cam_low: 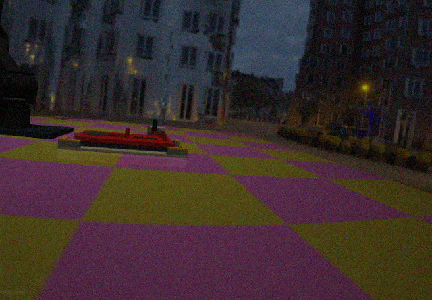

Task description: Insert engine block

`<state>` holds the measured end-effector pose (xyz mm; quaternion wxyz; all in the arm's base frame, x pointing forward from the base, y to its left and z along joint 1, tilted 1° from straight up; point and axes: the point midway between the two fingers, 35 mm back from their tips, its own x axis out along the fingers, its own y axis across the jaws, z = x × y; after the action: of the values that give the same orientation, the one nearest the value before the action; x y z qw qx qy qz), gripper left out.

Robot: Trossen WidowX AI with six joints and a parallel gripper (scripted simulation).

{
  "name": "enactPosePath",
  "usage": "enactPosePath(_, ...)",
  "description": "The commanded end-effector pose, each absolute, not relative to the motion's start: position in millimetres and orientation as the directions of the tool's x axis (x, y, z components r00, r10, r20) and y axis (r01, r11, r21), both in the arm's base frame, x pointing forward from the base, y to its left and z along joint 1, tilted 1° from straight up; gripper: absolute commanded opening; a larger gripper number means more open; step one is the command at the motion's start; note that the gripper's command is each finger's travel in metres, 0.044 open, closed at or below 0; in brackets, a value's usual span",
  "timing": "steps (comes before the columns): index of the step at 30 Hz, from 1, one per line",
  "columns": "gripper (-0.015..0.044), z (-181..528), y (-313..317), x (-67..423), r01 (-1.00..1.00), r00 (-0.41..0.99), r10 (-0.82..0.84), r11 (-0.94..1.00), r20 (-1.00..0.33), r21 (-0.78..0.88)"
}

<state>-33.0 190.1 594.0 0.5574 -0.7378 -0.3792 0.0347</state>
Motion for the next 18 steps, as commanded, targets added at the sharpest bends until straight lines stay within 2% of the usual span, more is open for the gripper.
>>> enactPosePath(1, 0.0440, 601, 168, -12, 0.450, 0.727, 0.570, 0.027, 0.383, -0.893)
enactPosePath(10, 0.0440, 610, 137, 19, 0.286, 0.751, 0.539, 0.256, 0.382, -0.923)
enactPosePath(18, 0.0440, 612, 110, 53, 0.117, 0.778, 0.512, 0.449, 0.363, -0.886)
